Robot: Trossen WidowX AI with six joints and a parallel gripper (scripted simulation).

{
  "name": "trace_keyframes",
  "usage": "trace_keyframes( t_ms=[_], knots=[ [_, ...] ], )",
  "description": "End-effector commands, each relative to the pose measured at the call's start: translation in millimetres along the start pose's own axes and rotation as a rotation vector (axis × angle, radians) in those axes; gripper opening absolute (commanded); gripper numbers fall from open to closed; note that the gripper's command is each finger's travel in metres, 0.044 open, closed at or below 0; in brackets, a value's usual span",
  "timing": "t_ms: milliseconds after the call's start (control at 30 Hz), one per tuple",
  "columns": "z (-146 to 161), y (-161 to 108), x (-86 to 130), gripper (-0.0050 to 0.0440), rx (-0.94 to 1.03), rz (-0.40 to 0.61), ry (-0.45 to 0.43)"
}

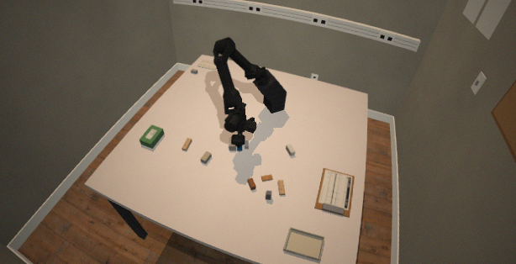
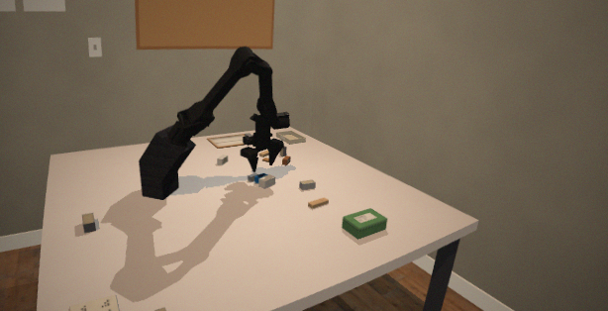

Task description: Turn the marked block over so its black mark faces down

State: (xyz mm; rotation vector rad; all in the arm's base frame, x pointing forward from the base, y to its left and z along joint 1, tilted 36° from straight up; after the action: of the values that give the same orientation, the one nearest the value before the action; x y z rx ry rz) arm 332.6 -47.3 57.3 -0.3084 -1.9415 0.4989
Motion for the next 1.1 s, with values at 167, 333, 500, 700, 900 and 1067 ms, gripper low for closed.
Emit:
trace_keyframes(
  t_ms=[167, 333, 500, 700, 900, 1067],
  knots=[
    [-0.8, 0.3, -1.8, 0.044, 0.051, 0.011, 0.014],
    [-0.1, 0.7, -2.1, 0.044, 0.052, 0.009, 0.016],
    [0.0, 0.5, -2.8, 0.044, 0.051, 0.009, 0.016],
    [0.6, -0.2, -5.4, 0.044, 0.05, 0.009, 0.017],
    [1.8, 0.5, -9.8, 0.044, 0.051, 0.005, 0.019],
    [2.9, 1.0, -15.9, 0.044, 0.052, 0.003, 0.021]
  ],
)
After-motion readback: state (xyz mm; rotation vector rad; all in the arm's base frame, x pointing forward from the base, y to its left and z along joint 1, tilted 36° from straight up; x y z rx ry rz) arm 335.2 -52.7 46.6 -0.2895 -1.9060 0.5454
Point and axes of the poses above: the point midway between the two fingers, 35 mm back from their tips, its own x axis back along the fingers, its own z axis across the jaws, y = z × x, the point moved 2 cm from there along x, back along the fingers, and after that the axes turned 8 degrees about -x, right-handed, at the moved point
